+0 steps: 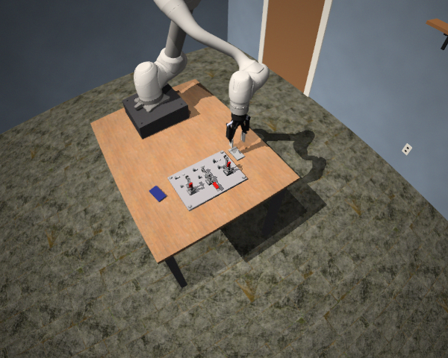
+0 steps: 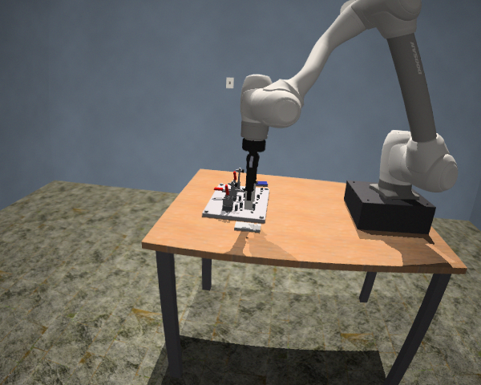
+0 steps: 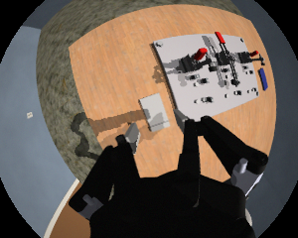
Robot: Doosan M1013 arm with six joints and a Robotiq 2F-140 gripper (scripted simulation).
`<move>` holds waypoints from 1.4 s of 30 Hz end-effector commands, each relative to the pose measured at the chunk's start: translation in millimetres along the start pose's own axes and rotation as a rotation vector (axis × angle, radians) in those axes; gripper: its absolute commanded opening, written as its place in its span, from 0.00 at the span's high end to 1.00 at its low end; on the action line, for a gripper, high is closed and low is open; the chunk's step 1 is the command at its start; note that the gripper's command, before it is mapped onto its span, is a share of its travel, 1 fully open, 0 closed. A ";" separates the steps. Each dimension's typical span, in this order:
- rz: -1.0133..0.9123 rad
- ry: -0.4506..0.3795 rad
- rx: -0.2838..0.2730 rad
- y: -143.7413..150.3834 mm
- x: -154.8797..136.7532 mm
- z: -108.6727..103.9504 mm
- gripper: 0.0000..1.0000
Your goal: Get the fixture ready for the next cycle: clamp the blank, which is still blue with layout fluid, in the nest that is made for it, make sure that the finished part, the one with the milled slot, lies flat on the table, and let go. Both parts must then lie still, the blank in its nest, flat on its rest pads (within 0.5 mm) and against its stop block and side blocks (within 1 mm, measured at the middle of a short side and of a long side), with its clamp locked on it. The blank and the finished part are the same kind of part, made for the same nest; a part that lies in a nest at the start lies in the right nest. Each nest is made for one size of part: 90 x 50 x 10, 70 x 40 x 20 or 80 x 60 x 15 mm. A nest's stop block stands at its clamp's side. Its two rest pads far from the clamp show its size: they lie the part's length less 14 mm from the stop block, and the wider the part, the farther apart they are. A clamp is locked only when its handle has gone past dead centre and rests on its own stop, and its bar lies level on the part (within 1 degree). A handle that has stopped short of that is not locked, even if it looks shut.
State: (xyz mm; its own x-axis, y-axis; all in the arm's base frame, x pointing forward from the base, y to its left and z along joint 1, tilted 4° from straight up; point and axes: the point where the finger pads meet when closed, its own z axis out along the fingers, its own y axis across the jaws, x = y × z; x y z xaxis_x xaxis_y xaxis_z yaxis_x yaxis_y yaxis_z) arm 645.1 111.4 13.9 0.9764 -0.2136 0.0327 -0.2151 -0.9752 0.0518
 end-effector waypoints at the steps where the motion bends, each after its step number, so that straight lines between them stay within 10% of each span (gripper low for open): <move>1: 0.000 0.000 0.000 0.0 0.0 -11.9 0.53; 42: 0.000 0.000 0.000 0.0 0.0 -20.2 0.42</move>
State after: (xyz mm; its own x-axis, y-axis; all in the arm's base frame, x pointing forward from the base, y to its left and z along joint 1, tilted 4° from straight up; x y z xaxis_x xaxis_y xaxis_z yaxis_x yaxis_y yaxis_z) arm 644.7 112.5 34.0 0.9764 -0.2136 0.0325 -0.2151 -0.9752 0.0519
